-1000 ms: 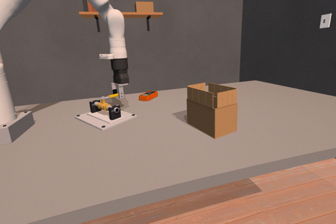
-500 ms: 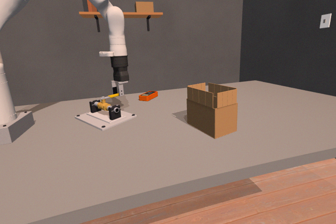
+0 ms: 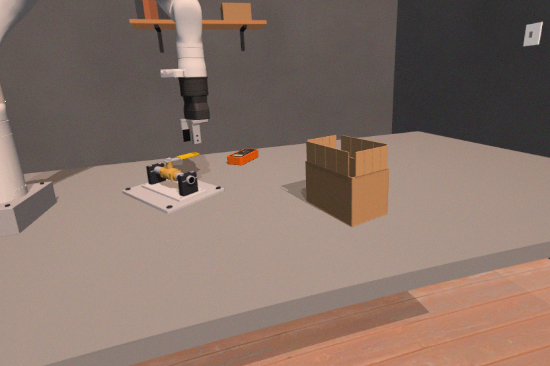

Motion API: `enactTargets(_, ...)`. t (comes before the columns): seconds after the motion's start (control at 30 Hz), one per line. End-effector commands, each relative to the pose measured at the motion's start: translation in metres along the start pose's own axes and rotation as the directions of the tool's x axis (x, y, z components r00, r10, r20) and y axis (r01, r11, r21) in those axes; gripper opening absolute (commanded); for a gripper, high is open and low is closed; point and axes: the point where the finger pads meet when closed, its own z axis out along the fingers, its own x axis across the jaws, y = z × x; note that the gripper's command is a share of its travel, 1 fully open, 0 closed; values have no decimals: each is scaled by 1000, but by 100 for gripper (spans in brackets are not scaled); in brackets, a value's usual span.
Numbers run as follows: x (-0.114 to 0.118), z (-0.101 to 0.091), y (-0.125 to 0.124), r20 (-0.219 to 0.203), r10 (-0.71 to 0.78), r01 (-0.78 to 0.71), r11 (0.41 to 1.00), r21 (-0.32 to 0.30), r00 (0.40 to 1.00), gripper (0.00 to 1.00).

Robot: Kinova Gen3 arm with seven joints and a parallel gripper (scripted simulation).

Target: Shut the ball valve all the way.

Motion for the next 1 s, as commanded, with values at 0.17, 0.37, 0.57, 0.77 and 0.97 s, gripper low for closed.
enactTargets(0.17, 0, -27, 2, 5, 0, 0, 1000, -8, 1000, 100)
enactTargets(0.37, 0, -33, 2, 5, 0, 0, 1000, -8, 1000, 100)
enactTargets(0.57, 0, -33, 0, 3, 0, 0, 1000, -2, 1000, 100)
enactTargets(0.77, 0, -33, 0, 3, 0, 0, 1000, -2, 1000, 0)
enactTargets(0.97, 0, -33, 0, 3, 0, 0, 1000, -2, 1000, 0)
